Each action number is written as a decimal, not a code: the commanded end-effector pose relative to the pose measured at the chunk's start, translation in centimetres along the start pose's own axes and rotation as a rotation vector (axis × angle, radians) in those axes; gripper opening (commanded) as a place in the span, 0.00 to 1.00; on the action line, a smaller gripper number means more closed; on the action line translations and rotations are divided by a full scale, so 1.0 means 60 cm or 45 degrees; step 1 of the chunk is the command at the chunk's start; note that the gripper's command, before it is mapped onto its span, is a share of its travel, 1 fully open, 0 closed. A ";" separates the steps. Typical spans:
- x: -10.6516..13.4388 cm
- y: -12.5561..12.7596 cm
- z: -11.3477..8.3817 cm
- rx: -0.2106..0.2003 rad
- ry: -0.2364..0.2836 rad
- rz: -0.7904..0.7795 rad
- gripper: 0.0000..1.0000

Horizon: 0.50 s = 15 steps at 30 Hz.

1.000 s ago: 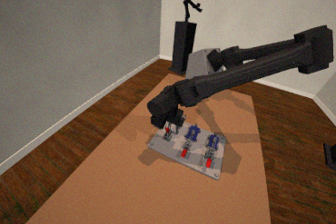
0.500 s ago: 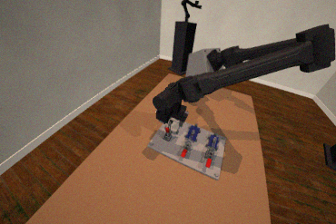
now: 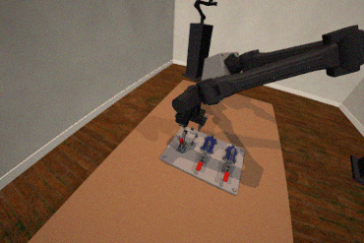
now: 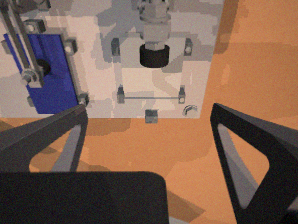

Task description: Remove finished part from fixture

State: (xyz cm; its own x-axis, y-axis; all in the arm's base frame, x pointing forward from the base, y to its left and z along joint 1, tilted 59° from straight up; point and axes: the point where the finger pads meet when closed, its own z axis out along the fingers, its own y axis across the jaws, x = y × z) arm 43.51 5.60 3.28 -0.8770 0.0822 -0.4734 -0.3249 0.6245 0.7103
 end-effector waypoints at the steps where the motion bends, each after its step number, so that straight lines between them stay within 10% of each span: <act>1: -0.004 -0.009 -0.024 0.019 -0.051 -0.019 0.92; 15: 0.001 -0.012 -0.022 0.020 -0.048 -0.007 0.92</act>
State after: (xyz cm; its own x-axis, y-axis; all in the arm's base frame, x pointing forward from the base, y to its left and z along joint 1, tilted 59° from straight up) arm 42.65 5.61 2.79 -0.8770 0.0842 -0.4731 -0.3233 0.6249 0.7106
